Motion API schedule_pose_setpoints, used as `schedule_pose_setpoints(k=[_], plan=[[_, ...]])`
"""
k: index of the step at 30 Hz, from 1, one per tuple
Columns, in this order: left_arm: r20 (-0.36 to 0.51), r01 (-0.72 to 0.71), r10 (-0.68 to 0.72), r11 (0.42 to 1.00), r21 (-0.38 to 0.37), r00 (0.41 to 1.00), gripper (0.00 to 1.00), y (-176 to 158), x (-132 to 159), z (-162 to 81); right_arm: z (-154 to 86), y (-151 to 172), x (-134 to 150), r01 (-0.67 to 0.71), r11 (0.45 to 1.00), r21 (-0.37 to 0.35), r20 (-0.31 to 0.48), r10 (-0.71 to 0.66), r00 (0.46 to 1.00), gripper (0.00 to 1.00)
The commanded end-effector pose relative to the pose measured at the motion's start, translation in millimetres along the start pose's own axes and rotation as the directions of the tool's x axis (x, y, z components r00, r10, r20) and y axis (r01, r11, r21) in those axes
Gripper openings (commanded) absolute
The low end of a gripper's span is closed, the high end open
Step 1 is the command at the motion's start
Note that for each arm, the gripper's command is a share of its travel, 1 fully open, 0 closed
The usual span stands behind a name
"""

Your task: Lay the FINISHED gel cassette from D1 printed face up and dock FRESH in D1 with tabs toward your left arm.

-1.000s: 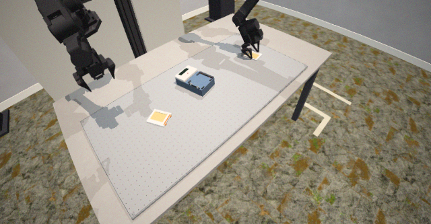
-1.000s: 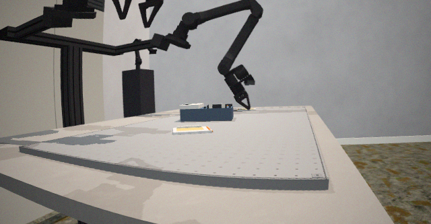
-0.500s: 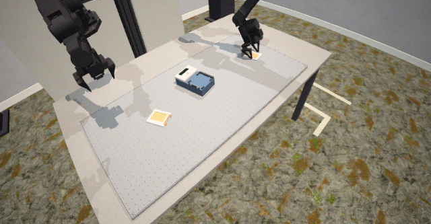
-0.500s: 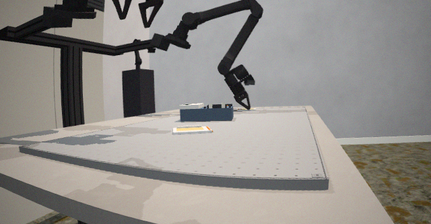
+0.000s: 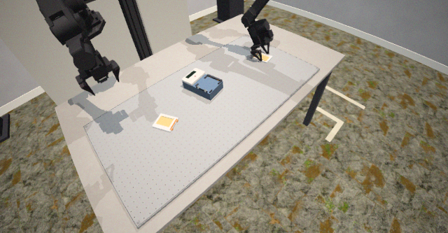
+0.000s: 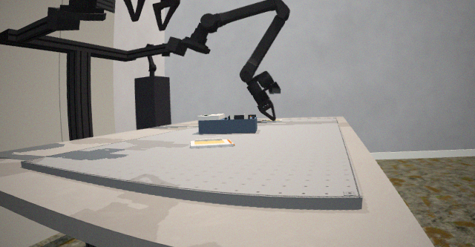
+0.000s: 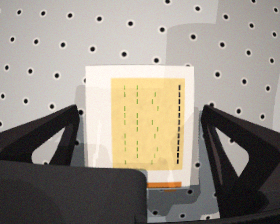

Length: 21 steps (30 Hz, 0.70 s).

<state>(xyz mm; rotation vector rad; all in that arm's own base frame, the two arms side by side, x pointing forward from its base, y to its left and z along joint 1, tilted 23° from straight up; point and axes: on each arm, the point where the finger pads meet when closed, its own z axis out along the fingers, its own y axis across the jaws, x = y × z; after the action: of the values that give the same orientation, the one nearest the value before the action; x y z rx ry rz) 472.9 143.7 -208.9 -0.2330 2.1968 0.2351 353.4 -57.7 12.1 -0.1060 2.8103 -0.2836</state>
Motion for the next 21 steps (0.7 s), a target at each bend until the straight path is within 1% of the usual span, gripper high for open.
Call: schedule_pose_setpoints(k=[1,21], plan=[[0.005,0.001,-0.001,1.000,0.000,1.000,0.98,0.1,-2.2,-10.9,-10.7,-5.0,-18.2,0.004,1.000,0.004,0.035,-0.004,0.999,1.00],[0.008,0.001,-0.001,1.000,-0.001,1.000,0.98,0.1,-2.9,-14.9,-10.7,-5.0,-18.2,0.004,1.000,0.004,0.035,-0.004,0.999,1.00]])
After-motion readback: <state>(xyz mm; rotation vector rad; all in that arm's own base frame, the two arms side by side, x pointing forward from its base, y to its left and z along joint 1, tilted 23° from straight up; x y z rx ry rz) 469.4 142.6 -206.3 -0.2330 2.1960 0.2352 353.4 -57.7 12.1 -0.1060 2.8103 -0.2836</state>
